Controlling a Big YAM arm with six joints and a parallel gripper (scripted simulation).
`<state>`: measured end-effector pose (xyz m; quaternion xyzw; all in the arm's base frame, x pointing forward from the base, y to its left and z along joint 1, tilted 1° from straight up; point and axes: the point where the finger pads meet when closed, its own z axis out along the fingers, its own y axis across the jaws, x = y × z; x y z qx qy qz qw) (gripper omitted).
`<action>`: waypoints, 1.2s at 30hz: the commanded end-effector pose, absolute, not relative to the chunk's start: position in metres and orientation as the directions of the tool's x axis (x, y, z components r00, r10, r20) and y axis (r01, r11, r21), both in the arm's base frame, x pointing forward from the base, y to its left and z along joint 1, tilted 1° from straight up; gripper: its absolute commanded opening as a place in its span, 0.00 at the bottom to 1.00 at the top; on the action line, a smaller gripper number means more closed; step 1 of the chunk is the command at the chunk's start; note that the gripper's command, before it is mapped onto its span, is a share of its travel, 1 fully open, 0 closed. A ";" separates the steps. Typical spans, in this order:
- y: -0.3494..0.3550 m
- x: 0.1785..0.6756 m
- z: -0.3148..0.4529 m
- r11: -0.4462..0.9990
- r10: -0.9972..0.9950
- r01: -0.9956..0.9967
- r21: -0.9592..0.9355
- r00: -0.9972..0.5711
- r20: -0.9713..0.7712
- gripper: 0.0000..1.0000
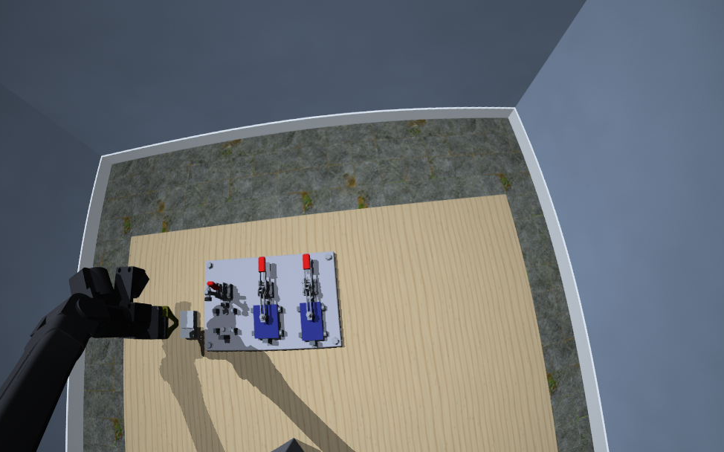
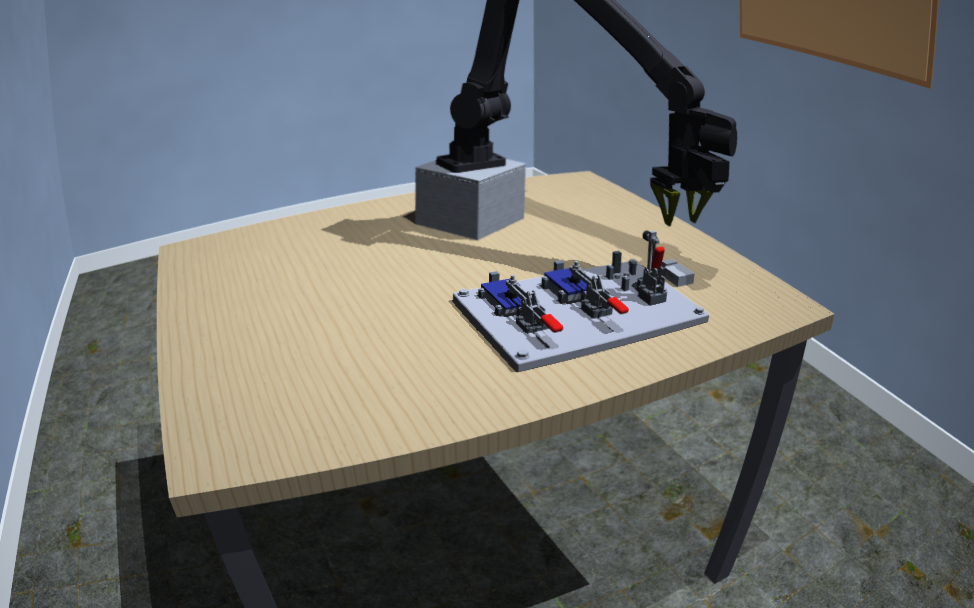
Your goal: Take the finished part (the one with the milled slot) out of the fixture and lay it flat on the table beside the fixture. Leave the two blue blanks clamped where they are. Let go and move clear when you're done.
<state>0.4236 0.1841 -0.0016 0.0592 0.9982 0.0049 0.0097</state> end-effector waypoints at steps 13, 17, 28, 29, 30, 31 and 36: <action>0.188 0.422 0.008 0.993 0.113 0.113 0.023 -0.993 -0.030 0.64; 0.188 0.422 0.008 0.993 0.113 0.113 0.022 -0.993 -0.030 0.64; 0.187 0.421 0.006 0.993 0.113 0.113 0.022 -0.993 -0.029 0.64; 0.187 0.421 0.006 0.993 0.113 0.113 0.021 -0.993 -0.028 0.64; 0.187 0.421 0.006 0.993 0.113 0.113 0.021 -0.993 -0.028 0.64; 0.187 0.421 0.006 0.993 0.113 0.113 0.021 -0.993 -0.028 0.64; 0.186 0.420 0.006 0.993 0.113 0.113 0.021 -0.993 -0.028 0.64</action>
